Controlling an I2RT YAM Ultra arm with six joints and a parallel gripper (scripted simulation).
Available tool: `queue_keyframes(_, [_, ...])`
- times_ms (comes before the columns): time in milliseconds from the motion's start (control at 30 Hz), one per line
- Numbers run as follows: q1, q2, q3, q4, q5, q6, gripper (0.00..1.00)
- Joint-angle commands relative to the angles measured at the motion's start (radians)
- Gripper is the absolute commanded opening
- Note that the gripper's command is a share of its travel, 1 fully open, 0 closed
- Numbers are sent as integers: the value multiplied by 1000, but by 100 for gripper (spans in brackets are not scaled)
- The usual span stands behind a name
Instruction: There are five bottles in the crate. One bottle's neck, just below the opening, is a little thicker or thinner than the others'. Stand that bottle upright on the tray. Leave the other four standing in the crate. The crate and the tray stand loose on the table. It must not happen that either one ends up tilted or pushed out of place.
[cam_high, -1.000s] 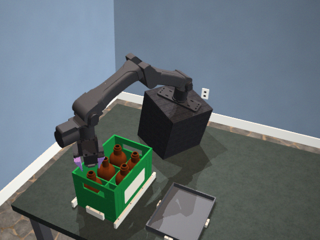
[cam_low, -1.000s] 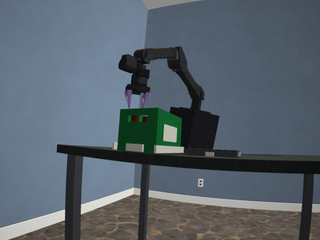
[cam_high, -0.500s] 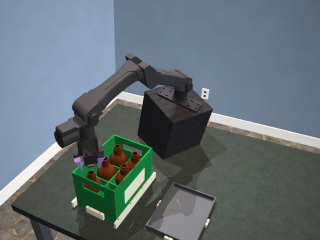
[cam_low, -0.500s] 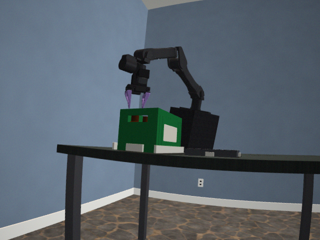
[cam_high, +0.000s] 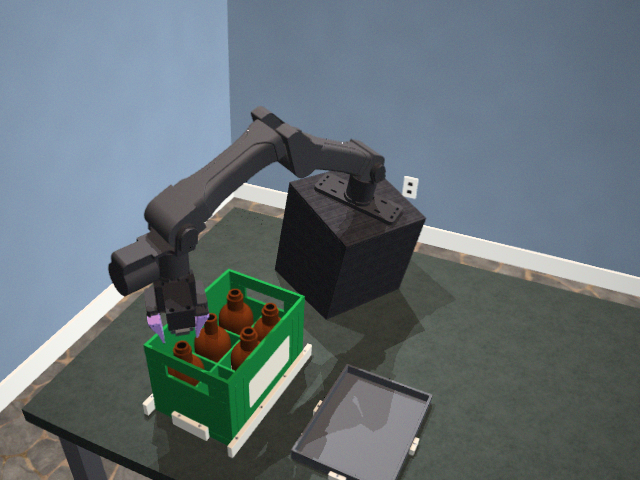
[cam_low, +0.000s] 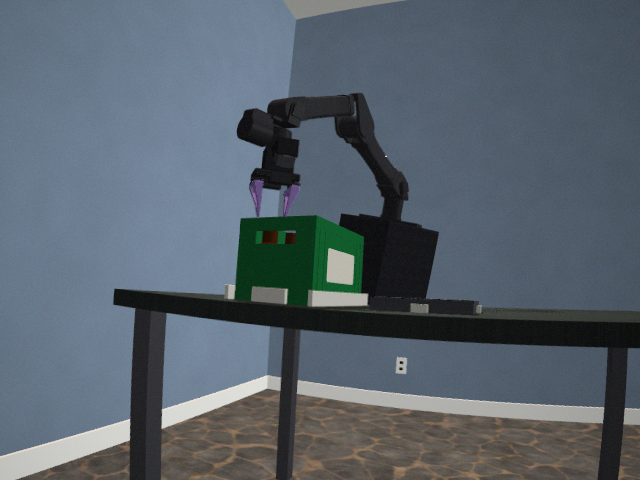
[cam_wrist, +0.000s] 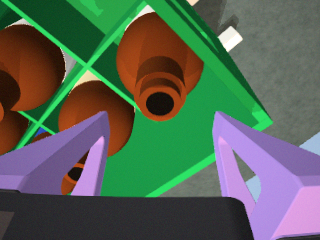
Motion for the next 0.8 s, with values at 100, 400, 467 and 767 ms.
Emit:
queue_keyframes(100, [4, -1, -30, 29, -13, 9, 61])
queue_keyframes(400, [4, -7, -31, 49, -13, 12, 61])
queue_keyframes(467, [8, 16, -43, 55, -13, 13, 61])
queue_keyframes(767, [10, 34, -54, 84, -12, 18, 61])
